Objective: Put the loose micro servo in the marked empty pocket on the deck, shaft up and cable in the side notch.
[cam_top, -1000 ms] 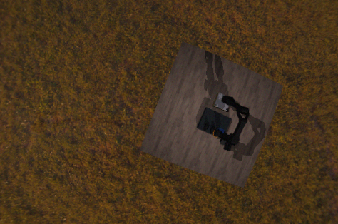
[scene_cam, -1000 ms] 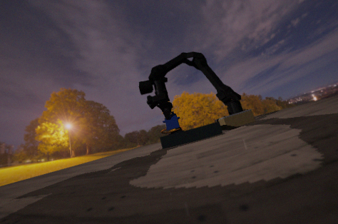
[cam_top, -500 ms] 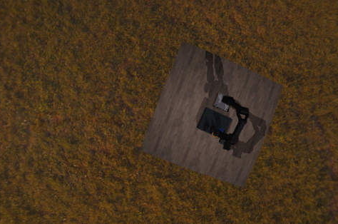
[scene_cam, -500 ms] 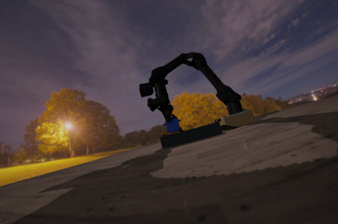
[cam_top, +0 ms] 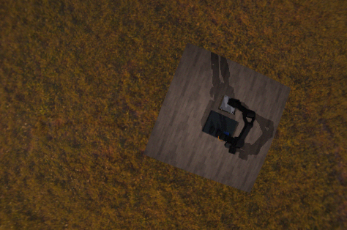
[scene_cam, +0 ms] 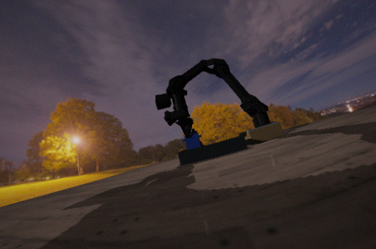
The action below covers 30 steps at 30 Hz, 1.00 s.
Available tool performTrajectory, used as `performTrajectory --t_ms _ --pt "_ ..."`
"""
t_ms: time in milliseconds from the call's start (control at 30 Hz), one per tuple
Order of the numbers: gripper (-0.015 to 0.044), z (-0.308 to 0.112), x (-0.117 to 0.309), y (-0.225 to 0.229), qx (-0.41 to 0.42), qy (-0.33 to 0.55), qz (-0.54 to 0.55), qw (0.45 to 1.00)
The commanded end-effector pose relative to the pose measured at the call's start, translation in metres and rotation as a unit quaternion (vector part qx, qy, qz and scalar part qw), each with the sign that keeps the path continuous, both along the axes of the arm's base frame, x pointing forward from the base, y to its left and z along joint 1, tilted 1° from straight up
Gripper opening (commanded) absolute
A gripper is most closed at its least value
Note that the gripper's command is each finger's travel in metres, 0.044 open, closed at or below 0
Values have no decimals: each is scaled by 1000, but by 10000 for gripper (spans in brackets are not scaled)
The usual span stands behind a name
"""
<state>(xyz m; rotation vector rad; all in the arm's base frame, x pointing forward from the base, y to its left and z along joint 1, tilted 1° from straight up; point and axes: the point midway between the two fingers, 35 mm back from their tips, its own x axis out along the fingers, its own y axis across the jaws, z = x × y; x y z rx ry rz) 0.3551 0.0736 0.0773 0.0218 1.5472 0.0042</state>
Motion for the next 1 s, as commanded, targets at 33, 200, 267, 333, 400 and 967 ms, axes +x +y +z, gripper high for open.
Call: performTrajectory --t_ms 33,200,267,333,400,967 --pt "0 -5 1 0 0 -1 -2 1000" --pt "0 -9 1 0 0 -1 -2 1000" --pt "0 -11 1 0 0 -1 -2 1000" --pt "0 -13 1 0 0 -1 -2 1000" --pt "0 -14 1 0 0 -1 -2 1000" --pt "0 -30 1 1 0 -1 -2 1000"
